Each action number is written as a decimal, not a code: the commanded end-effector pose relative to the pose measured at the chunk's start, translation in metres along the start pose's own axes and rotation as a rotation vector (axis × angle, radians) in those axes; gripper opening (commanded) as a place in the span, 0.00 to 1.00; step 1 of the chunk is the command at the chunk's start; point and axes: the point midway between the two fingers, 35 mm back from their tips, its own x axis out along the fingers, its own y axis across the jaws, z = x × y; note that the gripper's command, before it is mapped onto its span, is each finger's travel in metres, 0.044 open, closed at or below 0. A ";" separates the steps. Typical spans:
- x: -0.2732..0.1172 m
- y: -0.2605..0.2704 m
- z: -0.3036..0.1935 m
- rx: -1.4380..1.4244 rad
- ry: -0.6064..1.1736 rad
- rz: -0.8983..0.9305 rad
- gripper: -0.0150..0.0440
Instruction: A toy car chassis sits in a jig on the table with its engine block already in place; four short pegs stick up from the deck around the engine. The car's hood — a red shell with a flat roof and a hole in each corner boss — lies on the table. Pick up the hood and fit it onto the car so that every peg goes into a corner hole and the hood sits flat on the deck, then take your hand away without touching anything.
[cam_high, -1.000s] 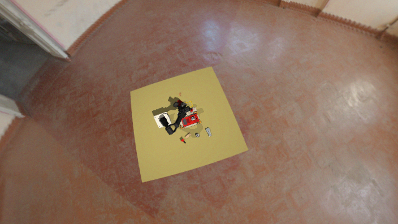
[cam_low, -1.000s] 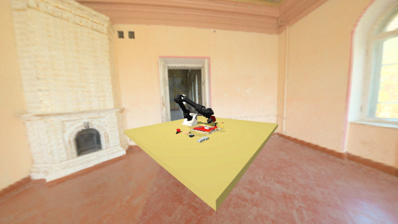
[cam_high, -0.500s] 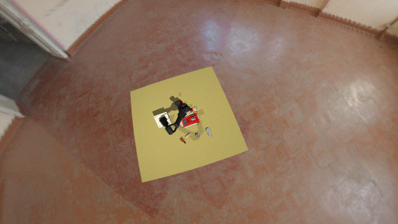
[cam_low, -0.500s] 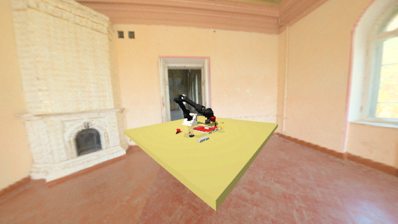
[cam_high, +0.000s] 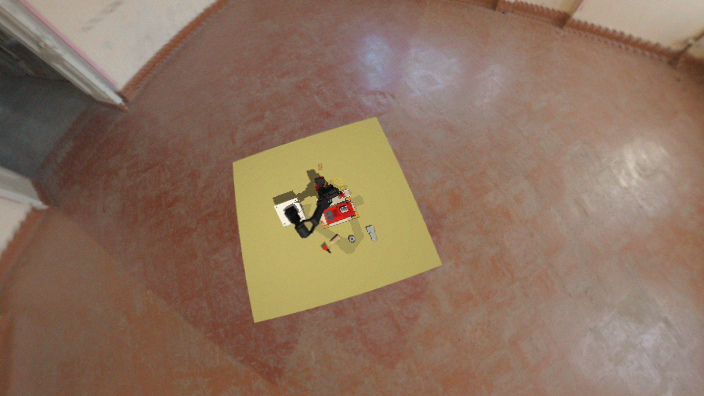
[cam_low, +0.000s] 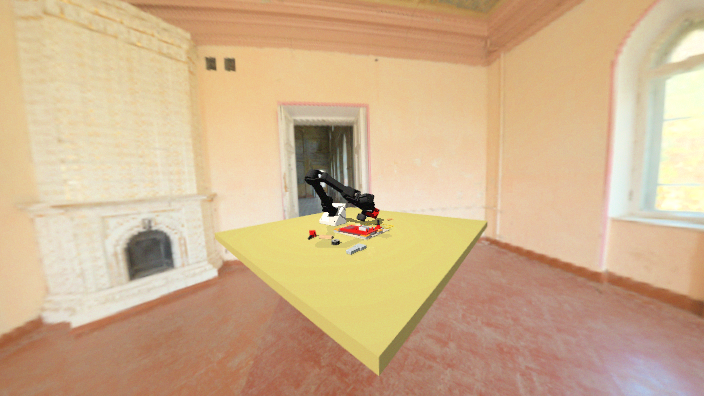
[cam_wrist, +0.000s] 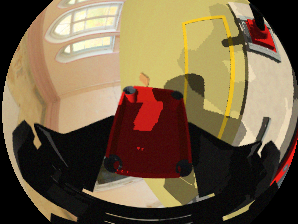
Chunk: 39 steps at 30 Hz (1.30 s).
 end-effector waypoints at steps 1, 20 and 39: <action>0.000 0.000 0.000 0.073 -0.002 0.001 0.25; 0.003 -0.012 0.002 0.678 -0.002 0.000 0.25; 0.010 -0.053 0.006 1.349 -0.003 -0.001 0.25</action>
